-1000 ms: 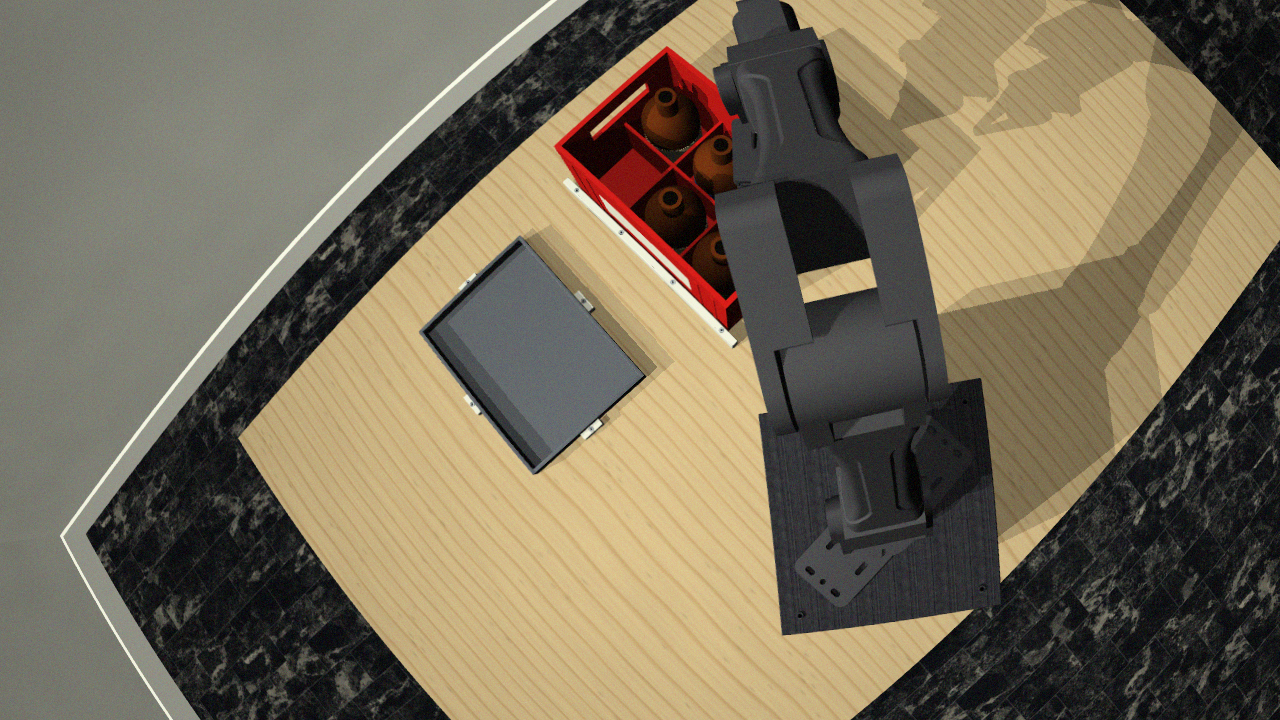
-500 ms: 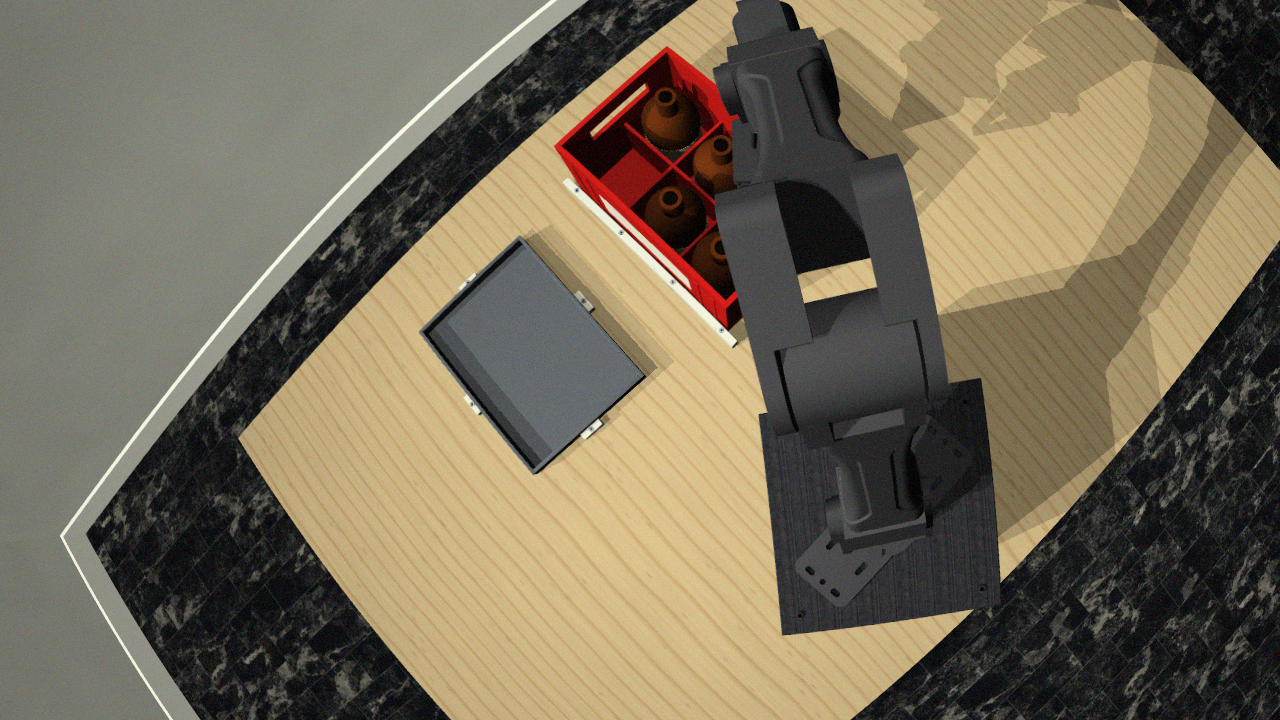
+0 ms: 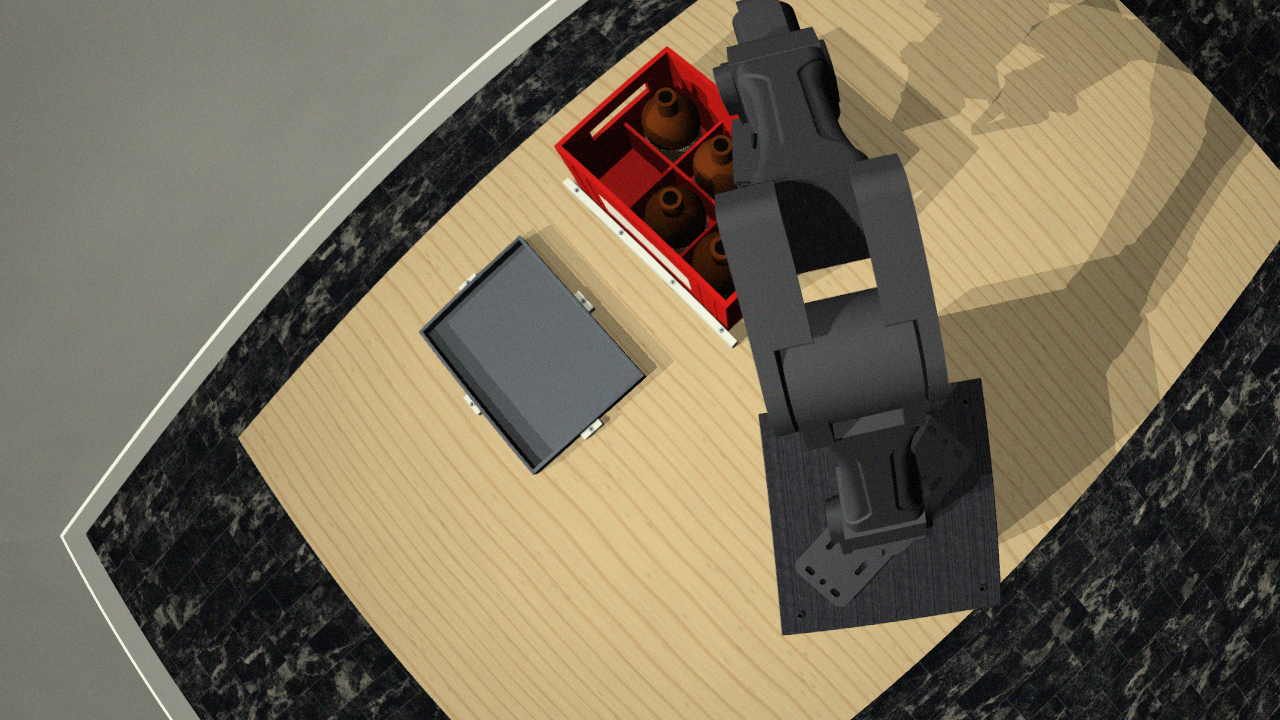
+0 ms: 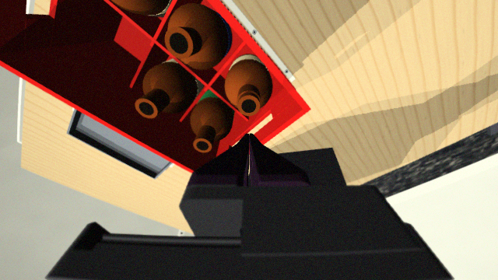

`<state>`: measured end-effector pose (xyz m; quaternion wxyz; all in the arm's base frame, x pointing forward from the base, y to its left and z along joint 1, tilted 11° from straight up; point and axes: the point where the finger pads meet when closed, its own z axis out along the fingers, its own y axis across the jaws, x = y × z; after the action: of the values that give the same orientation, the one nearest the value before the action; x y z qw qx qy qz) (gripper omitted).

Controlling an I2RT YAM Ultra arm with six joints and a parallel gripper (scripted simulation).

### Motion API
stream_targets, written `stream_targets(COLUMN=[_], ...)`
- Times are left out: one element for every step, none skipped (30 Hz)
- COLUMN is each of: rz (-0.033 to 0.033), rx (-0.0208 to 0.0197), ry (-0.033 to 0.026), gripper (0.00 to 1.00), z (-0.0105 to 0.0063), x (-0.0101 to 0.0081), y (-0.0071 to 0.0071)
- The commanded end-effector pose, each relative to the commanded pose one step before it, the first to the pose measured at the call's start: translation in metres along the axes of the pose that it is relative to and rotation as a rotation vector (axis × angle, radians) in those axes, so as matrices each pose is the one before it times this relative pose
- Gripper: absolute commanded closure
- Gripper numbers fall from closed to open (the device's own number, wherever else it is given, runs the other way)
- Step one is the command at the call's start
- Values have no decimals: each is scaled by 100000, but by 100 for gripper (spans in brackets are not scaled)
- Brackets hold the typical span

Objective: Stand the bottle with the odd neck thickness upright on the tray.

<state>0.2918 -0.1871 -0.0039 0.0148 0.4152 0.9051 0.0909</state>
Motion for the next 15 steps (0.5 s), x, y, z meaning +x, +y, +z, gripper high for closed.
stream_targets(rz=[-279,0,0,0,0,3,3,0,0,0,0,0,0,0,0], rx=[-1935,0,0,0,0,0,0,0,0,0,0,0,0,0,0], ry=[-7728,0,0,0,0,0,0,0,0,0,0,0,0,0,0], gripper=[100,39,39,39,39,39,39,39,39,39,39,39,39,39,39], z=[-2142,0,0,0,0,0,0,0,0,0,0,0,0,0,0], x=[-1922,0,0,0,0,0,0,0,0,0,0,0,0,0,0], y=[217,0,0,0,0,0,0,0,0,0,0,0,0,0,0])
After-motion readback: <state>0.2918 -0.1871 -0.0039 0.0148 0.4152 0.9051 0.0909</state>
